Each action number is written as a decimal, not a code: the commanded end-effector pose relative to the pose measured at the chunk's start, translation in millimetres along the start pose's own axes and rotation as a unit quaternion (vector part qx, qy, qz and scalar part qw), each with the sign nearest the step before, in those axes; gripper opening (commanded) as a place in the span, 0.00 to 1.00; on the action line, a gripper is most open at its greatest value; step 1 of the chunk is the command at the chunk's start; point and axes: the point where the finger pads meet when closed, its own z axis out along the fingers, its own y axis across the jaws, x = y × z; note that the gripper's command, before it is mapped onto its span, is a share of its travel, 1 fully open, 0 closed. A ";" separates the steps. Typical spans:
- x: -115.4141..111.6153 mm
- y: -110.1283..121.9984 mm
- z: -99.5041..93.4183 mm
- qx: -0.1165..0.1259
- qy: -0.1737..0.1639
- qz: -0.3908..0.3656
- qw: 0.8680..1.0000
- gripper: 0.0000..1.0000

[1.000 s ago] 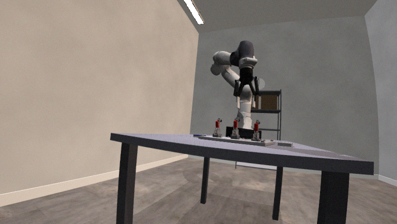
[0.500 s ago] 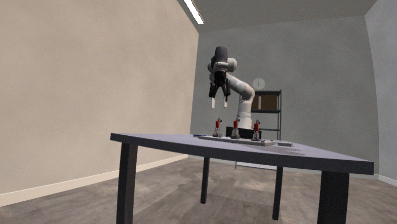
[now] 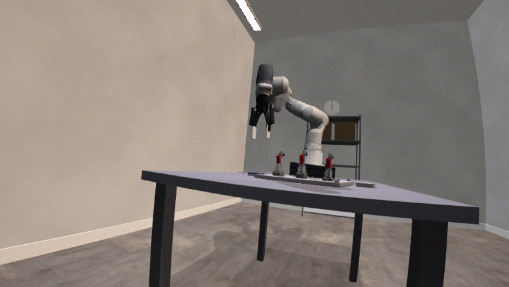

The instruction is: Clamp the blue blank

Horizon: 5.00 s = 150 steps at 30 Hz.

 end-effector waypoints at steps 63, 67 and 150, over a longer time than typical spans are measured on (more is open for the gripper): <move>-1.6 9.4 1.2 -0.005 -0.005 -0.181 0.983 0.58; -1.5 9.8 1.2 -0.005 -0.005 -0.181 0.983 0.58; -2.9 11.6 150.9 -0.005 -0.005 -0.181 0.983 0.58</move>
